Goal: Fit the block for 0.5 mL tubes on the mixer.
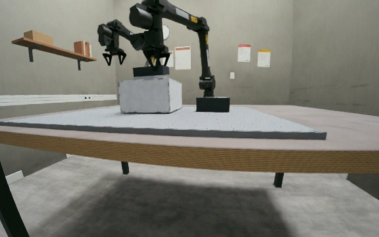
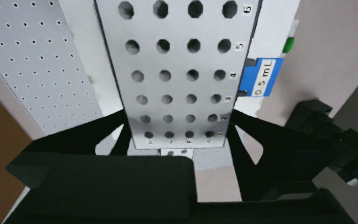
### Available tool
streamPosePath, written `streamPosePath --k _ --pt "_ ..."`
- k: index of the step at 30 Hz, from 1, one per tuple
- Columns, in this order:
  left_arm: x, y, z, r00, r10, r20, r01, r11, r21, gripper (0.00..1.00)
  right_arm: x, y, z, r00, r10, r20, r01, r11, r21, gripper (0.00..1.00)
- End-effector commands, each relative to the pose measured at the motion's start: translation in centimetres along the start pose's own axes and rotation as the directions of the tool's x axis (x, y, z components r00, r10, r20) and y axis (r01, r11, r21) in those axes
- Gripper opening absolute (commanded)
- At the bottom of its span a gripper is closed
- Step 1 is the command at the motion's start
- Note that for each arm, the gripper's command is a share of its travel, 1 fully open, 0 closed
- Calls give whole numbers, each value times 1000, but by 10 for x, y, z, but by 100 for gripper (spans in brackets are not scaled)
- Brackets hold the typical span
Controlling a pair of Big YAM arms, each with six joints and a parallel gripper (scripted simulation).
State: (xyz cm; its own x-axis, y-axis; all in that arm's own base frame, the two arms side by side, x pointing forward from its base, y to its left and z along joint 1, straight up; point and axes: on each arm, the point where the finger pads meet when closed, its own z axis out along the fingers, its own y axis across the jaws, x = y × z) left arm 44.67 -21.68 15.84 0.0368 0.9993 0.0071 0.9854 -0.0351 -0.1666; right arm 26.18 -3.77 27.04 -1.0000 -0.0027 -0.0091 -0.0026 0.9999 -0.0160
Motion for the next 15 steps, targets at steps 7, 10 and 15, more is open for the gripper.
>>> streamPosePath --k 7,10,15 --pt "-14 13 -68 998 20 63 -11 990 -143 0 -6 2 2 1000 2 8 -2 1000 0 100" --pt "-14 13 -68 998 20 63 -11 990 -142 0 -9 1 -3 1000 2 21 -2 1000 2 100" --pt "-14 13 -67 998 19 63 -10 990 -141 0 -13 1 -11 999 2 41 -2 1000 4 100"
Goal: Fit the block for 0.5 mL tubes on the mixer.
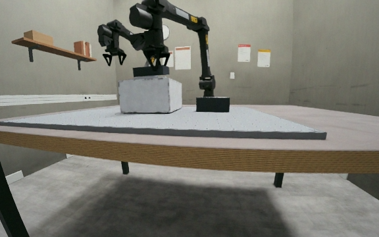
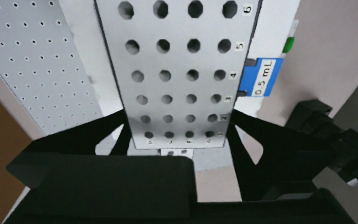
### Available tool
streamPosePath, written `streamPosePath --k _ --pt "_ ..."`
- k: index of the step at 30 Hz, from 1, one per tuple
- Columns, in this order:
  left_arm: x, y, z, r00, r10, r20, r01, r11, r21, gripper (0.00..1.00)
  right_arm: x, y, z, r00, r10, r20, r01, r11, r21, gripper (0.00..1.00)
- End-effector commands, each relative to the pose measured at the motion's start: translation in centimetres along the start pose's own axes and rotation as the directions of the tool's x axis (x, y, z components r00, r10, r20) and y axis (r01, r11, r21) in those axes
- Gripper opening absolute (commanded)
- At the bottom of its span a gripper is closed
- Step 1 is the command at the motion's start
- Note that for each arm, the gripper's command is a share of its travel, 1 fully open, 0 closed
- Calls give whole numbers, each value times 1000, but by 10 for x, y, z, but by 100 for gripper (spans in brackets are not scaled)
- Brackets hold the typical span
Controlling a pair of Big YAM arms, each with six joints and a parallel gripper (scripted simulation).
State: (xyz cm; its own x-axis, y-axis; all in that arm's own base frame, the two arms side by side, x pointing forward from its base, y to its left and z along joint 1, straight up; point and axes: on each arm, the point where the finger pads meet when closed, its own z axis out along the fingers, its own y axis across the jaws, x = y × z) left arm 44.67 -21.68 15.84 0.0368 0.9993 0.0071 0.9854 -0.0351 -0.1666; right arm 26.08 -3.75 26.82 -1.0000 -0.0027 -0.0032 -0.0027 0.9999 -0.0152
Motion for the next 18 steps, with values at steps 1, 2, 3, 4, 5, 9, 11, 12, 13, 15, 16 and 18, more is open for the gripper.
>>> streamPosePath --k 1,2,3,4,5,9,11,12,13,15,16,18 --pt "-14 13 -67 998 19 63 -10 990 -140 0 -14 1 -15 999 2 51 -2 1000 5 100" --pt "-14 13 -67 998 19 63 -10 990 -140 0 -15 0 -17 998 2 55 -2 1000 6 100" --pt "-14 13 -67 998 18 63 -9 990 -140 0 -16 0 -18 998 2 59 -2 1000 7 100" --pt "-14 13 -67 998 18 63 -9 990 -140 0 -17 0 -20 998 2 63 -2 1000 7 100" --pt "-14 13 -67 998 18 63 -9 990 -140 0 -17 0 -20 998 2 63 -2 1000 7 100" --pt "-14 13 -67 998 18 63 -9 990 -139 0 -17 0 -21 998 2 67 -2 1000 7 100" --pt "-14 13 -67 998 17 63 -8 990 -138 0 -18 0 -22 998 2 69 -2 1000 8 100" --pt "-14 13 -67 998 17 63 -8 990 -138 0 -18 0 -22 998 2 70 -2 1000 8 100" --pt "-14 13 -67 998 17 63 -8 990 -138 0 -18 0 -23 997 2 71 -2 1000 8 100" --pt "-14 13 -67 998 17 62 -8 991 -137 0 -18 0 -24 997 2 73 -2 1000 8 100" --pt "-14 13 -67 998 16 62 -8 991 -137 0 -18 0 -24 997 2 74 -2 1000 8 100" --pt "-14 13 -66 998 16 62 -7 991 -136 0 -19 0 -25 997 2 76 -2 1000 9 100"
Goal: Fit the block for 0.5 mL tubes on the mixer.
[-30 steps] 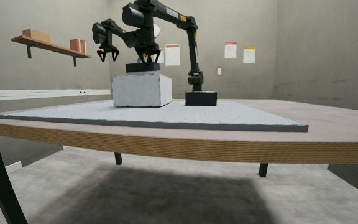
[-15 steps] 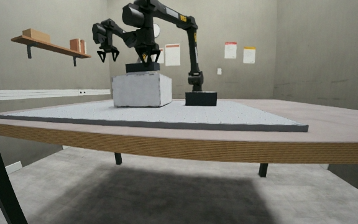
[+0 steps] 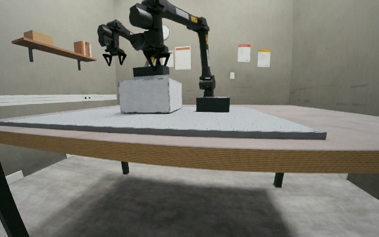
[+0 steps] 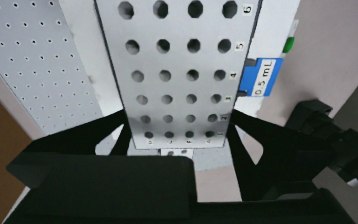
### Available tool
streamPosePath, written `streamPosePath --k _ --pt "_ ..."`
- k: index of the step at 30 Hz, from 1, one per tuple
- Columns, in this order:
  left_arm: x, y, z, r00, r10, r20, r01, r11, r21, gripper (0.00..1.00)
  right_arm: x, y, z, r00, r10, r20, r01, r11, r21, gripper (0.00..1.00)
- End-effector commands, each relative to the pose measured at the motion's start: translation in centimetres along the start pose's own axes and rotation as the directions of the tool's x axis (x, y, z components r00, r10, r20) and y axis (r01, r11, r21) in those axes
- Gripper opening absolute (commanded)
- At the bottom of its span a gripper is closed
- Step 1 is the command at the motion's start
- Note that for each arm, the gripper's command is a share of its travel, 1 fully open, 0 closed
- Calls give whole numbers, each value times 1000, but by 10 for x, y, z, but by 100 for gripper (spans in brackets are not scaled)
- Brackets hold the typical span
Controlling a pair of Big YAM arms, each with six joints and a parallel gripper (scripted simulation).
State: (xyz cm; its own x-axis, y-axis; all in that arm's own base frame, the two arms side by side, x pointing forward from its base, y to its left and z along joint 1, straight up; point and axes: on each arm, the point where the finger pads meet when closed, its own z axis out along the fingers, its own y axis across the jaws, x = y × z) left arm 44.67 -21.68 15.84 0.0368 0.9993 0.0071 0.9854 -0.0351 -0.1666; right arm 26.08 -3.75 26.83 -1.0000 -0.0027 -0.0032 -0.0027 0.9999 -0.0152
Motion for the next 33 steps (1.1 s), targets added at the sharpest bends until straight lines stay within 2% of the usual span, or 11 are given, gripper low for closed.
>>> streamPosePath --k 1,25,33 --pt "-14 13 -66 998 16 62 -7 991 -136 0 -19 0 -25 997 2 77 -2 1000 9 100" --pt "-13 13 -65 998 12 61 -4 991 -131 0 -22 -1 -34 995 1 98 -2 1000 12 100" --pt "-13 13 -65 998 11 61 -3 992 -129 0 -16 0 -22 998 1 69 -1 1000 8 100"
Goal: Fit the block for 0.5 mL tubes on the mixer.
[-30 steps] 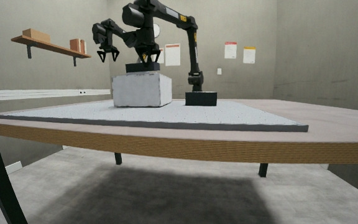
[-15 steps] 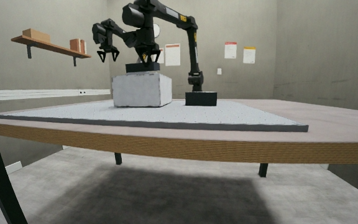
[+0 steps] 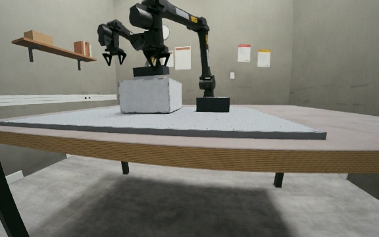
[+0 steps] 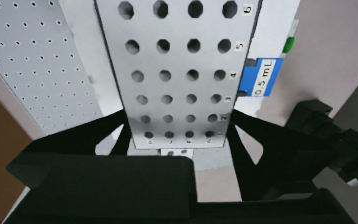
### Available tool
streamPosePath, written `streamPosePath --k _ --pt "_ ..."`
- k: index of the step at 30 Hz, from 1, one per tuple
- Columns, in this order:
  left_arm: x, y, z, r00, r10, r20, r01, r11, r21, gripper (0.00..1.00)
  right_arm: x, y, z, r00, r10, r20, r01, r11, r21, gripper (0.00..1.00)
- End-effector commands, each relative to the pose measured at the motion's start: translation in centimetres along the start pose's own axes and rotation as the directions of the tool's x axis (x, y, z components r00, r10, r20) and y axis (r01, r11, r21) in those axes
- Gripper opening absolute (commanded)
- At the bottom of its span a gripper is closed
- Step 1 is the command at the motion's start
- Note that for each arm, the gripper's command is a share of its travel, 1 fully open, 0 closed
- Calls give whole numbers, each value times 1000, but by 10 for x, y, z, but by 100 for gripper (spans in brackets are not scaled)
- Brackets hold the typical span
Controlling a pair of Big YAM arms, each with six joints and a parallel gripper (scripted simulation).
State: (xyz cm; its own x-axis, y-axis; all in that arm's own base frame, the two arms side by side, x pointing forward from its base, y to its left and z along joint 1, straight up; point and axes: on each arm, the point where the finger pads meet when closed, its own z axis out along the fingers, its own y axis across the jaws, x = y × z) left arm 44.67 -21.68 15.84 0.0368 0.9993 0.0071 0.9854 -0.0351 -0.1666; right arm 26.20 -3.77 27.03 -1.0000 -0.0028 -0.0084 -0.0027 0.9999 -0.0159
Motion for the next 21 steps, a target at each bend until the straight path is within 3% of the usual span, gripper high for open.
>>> streamPosePath --k 1,21 --pt "-13 13 -65 998 10 61 -2 992 -129 0 -14 1 -18 998 1 60 -1 1000 7 100" --pt "-12 13 -63 998 8 60 0 992 -124 0 -1 3 4 1000 1 2 -1 1000 0 100"
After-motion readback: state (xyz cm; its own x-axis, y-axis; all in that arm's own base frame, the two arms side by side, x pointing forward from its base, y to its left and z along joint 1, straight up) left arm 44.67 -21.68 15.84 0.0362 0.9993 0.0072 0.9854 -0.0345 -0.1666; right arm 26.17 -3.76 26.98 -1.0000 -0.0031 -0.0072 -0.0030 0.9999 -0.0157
